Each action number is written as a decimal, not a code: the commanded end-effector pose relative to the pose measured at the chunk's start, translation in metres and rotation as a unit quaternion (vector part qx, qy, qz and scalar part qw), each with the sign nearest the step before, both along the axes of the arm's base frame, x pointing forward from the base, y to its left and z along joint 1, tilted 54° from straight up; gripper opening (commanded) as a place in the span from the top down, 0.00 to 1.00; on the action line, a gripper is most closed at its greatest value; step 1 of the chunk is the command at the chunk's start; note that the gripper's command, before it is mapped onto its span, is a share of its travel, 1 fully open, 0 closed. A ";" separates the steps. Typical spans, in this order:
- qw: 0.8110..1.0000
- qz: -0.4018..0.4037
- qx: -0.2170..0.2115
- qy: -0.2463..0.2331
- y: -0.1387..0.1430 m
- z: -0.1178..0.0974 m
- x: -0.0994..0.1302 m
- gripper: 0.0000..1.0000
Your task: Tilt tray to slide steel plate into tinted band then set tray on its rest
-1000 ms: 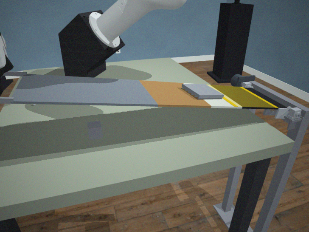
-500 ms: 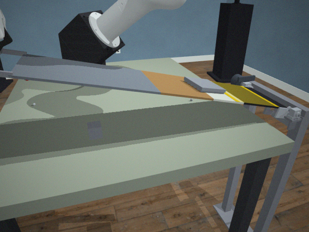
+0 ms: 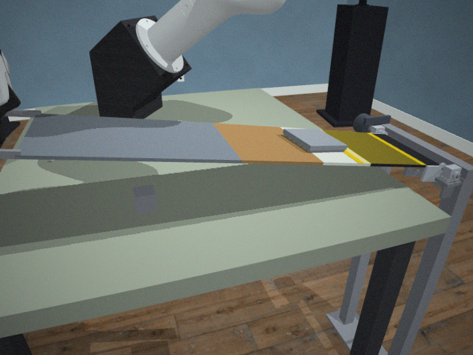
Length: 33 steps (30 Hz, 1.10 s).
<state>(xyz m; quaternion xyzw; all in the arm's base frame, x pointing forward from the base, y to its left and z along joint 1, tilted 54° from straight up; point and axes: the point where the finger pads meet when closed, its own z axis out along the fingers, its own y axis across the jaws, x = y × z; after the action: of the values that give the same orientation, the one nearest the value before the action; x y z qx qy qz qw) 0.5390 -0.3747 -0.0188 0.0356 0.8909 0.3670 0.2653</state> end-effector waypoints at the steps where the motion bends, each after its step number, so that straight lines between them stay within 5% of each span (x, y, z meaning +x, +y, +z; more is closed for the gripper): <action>1: 1.000 -0.001 -0.001 -0.001 -0.001 0.001 0.000 1.00; 11: 1.000 -0.001 -0.001 -0.001 -0.002 0.001 0.000 1.00; 17: 1.000 -0.001 -0.001 -0.001 -0.038 0.058 -0.041 1.00; 23: 1.000 -0.001 -0.001 -0.001 -0.003 0.003 -0.001 1.00; 29: 1.000 -0.001 -0.001 -0.001 -0.004 0.004 -0.002 1.00; 33: 1.000 -0.001 -0.001 -0.001 -0.027 0.040 -0.028 1.00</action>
<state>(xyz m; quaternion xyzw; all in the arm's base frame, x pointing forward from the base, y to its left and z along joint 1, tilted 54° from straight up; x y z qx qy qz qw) 0.5269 -0.3859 -0.0028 0.0361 0.8909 0.3673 0.2648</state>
